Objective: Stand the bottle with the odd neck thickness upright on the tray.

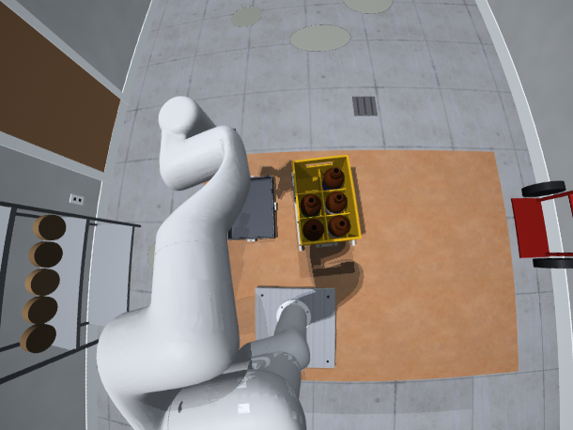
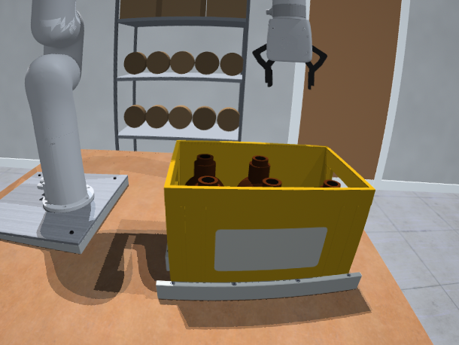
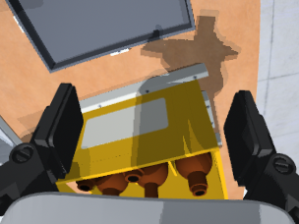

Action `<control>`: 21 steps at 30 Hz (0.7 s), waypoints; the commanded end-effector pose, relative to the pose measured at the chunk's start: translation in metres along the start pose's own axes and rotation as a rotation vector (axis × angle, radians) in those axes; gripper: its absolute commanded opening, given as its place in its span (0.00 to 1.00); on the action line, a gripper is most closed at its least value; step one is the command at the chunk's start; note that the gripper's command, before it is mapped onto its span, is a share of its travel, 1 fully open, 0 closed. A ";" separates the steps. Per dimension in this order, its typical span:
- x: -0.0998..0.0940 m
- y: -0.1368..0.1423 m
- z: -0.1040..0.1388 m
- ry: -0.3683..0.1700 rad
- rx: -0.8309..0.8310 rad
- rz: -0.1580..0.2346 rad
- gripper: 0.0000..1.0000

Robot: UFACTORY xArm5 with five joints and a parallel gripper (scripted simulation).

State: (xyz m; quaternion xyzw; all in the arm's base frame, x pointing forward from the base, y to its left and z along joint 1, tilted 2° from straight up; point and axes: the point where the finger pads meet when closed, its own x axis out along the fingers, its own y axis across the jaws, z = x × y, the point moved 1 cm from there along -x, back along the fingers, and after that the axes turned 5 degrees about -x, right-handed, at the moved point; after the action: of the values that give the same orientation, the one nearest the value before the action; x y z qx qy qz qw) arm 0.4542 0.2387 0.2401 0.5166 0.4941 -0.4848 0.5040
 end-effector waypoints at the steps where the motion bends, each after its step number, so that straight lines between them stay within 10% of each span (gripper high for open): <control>1: -0.002 0.001 0.000 0.002 0.000 0.004 1.00; 18: -0.002 0.001 0.000 0.002 0.001 0.004 1.00; 21: 0.000 0.011 0.040 -0.006 0.052 -0.004 1.00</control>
State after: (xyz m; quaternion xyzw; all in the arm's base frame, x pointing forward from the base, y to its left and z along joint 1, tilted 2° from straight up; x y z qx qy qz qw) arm 0.4557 0.2328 0.2397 0.5177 0.4925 -0.4869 0.5023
